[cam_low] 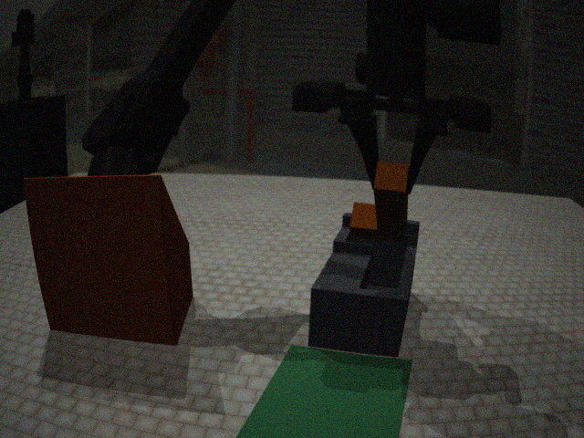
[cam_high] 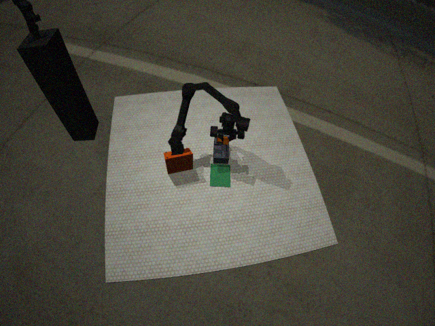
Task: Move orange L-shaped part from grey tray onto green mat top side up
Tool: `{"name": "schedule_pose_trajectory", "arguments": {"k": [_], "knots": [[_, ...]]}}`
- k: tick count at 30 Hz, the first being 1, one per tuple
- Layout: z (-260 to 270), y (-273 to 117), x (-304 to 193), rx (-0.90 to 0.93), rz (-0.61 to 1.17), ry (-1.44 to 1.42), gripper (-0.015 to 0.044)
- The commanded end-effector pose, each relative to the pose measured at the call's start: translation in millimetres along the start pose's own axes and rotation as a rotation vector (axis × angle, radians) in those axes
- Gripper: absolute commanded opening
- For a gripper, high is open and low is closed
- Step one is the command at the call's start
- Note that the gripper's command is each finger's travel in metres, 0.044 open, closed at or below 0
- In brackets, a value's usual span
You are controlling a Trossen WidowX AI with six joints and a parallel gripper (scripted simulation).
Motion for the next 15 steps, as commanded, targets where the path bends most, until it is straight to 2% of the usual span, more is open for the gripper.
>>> {"name": "schedule_pose_trajectory", "arguments": {"k": [1, 15], "knots": [[-0.4, -6.7, -0.3, -0.003, 0.005, -0.006, 0.0000], [-0.8, -13.9, -6.9, -0.003, 0.006, -0.005, 0.0000]]}}
Point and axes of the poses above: the point midway between the two fingers, 35 mm back from their tips, its own y axis out along the fingers, its own z axis across the jaws, x = y × z, the point moved 8 cm from there along -y, back along the fingers, and after that the axes turned 9 degrees about y, right-handed, at the moved point
